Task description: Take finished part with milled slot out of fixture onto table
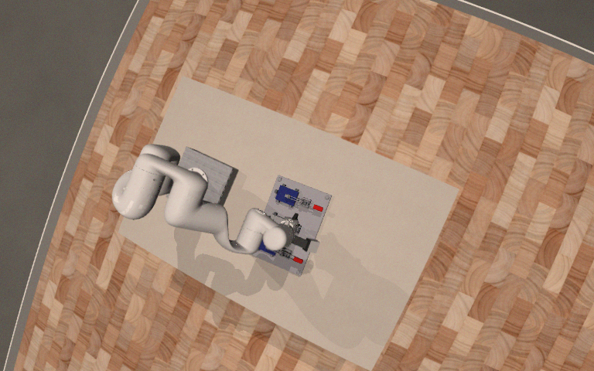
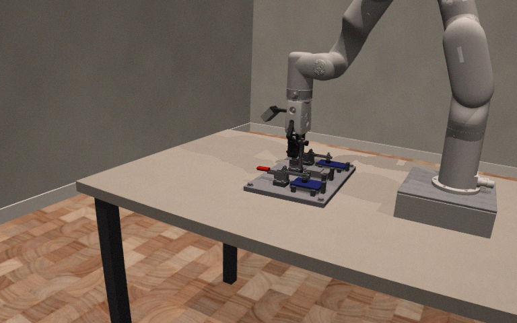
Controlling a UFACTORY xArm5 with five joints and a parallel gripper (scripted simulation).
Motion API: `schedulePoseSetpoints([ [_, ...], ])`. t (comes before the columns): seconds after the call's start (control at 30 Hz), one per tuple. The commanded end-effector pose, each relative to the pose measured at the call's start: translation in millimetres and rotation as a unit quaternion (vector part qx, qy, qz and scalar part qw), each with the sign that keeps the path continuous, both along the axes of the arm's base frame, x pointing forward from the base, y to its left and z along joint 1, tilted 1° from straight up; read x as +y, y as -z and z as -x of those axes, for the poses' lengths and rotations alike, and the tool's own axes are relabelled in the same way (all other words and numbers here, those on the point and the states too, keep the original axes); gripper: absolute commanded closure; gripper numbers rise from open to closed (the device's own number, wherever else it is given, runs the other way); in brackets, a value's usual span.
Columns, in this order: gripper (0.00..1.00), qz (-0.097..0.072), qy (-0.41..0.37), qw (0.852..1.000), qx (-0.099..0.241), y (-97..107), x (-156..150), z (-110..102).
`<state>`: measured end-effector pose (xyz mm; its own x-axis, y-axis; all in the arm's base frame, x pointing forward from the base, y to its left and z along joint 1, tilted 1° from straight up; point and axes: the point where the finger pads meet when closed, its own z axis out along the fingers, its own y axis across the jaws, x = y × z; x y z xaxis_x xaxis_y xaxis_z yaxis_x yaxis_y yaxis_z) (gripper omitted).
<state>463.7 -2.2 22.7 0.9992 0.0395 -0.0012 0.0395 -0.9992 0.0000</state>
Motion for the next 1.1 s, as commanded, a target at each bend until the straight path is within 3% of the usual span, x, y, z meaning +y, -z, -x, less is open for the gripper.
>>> schedulePoseSetpoints([
  [0.0,0.53,0.000,0.000,1.000,-0.002,-1,0,-1],
  [0.57,0.53,0.000,0.000,1.000,-0.002,-12,0,-1],
  [1.07,0.53,0.000,0.000,1.000,-0.002,-49,0,-1],
])
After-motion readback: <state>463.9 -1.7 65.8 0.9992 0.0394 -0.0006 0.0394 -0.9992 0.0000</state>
